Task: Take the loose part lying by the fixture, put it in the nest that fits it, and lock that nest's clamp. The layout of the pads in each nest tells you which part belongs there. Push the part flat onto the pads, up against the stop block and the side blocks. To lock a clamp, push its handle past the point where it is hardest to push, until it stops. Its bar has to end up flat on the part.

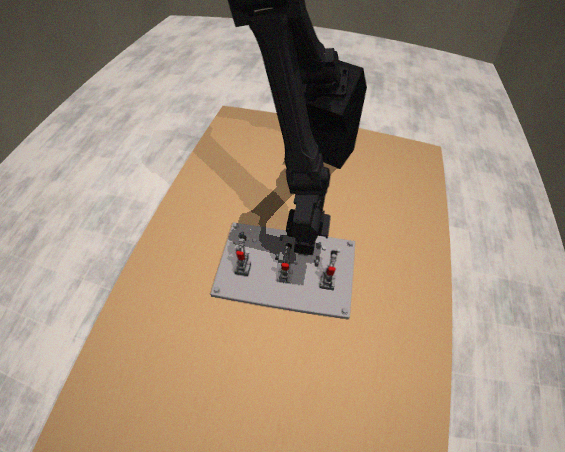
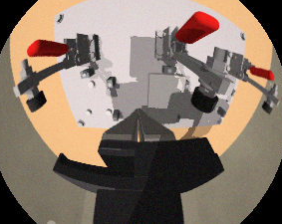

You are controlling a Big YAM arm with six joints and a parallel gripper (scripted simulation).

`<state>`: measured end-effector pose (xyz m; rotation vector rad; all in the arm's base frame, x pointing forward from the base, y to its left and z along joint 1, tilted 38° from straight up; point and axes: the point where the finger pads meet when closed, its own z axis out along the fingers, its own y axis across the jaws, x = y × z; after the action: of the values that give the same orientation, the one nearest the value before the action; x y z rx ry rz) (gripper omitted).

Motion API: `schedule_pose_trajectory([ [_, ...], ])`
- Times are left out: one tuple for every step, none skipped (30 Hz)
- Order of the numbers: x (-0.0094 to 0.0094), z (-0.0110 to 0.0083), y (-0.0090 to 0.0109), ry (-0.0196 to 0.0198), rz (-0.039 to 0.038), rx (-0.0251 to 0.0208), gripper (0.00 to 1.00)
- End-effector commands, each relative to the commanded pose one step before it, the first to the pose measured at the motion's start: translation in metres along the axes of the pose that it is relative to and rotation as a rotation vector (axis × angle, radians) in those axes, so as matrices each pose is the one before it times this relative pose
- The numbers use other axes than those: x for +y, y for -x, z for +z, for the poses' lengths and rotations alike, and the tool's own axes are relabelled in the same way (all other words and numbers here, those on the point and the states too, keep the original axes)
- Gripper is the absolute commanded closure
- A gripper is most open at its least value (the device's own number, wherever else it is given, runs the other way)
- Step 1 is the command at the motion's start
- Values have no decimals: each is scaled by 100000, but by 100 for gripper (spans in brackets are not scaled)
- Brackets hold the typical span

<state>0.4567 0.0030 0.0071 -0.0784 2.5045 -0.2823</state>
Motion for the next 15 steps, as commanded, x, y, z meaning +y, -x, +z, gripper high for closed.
schedule_pose_trajectory([
  [-326, 819, 732, -427, -68, -1475, 100],
  [545, 125, 46, 631, -964, -240, 100],
  [-201, 246, -50, -191, 361, 128, 100],
  [-232, 215, -48, -330, 378, 135, 100],
  [-143, 165, -33, -196, 234, 88, 100],
  [20, 100, -8, 19, 50, 4, 100],
  [160, 39, 14, 200, -135, -69, 100],
  [195, 2, 21, 249, -273, -90, 100],
  [83, 0, 9, 108, -119, -38, 100],
  [-6, 3, -1, -31, 46, 3, 100],
  [-5, 0, 0, -28, 40, 1, 100],
  [1, 0, -7, 1, -2, 10, 100],
  [2, 0, -29, 3, -11, 45, 100],
  [0, 0, 0, 0, 0, 0, 100],
  [0, 0, 0, 0, 0, 0, 100],
])
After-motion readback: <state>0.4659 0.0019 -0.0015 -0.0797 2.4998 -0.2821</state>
